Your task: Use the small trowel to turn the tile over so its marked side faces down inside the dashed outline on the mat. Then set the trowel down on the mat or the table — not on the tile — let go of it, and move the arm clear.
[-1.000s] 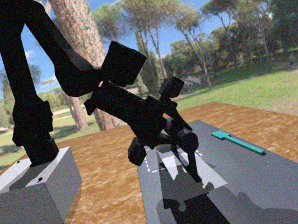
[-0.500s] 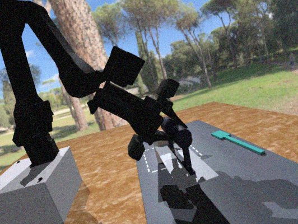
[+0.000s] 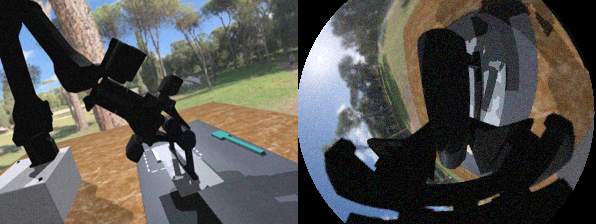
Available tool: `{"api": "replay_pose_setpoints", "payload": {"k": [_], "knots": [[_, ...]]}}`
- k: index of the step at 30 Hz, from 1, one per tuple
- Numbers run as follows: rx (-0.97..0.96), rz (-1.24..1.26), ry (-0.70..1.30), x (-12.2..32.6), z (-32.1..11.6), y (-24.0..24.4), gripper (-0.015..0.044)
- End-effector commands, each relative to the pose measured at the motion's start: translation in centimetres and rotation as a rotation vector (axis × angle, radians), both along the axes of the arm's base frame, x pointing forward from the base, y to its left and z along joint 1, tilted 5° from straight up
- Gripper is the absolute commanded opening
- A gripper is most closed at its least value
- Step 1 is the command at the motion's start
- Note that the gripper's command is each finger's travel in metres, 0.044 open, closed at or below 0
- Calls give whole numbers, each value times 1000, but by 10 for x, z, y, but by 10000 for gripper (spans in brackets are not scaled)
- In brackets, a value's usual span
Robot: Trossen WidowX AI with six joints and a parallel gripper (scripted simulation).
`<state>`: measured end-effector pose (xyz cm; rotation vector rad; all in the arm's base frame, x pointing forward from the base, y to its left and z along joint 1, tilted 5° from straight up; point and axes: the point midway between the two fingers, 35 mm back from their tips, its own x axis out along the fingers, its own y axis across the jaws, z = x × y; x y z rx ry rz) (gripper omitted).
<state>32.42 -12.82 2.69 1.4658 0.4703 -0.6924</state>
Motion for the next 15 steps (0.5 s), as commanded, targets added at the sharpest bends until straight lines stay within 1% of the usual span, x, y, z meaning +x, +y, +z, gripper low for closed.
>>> {"api": "replay_pose_setpoints", "payload": {"k": [1,4,15], "knots": [[-17,5,-31,3,21,-21,0],[-18,5,-33,1,28,-31,0],[-19,5,-33,0,29,-32,0]]}}
